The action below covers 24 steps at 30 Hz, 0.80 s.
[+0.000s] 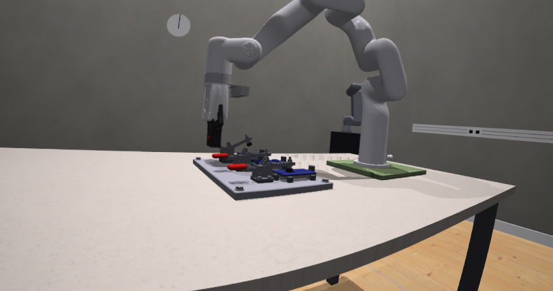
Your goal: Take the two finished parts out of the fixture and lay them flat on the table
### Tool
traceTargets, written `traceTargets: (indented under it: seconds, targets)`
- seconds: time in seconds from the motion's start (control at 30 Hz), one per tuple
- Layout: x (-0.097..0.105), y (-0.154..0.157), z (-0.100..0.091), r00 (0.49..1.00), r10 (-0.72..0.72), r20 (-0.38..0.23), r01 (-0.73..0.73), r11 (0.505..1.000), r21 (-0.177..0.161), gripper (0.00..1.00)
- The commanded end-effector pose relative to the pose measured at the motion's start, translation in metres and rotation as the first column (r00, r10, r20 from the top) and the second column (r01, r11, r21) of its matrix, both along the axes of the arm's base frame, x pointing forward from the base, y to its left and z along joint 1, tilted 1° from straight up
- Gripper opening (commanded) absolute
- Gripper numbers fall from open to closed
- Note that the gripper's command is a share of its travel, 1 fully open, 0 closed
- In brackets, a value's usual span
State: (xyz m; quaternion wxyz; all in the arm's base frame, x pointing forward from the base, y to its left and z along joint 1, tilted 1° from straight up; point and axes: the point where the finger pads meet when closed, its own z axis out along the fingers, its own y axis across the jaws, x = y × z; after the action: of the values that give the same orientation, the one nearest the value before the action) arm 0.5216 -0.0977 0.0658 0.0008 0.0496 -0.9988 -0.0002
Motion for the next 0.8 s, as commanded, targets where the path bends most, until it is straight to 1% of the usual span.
traceTargets:
  seconds: [0.0,0.77]
  targets:
    - [-0.002,0.000,0.004,1.000,0.000,0.003,0.000,1.000,-0.001,0.00]
    - [-0.017,-0.002,0.011,1.000,0.000,0.003,0.000,1.000,-0.001,0.00]
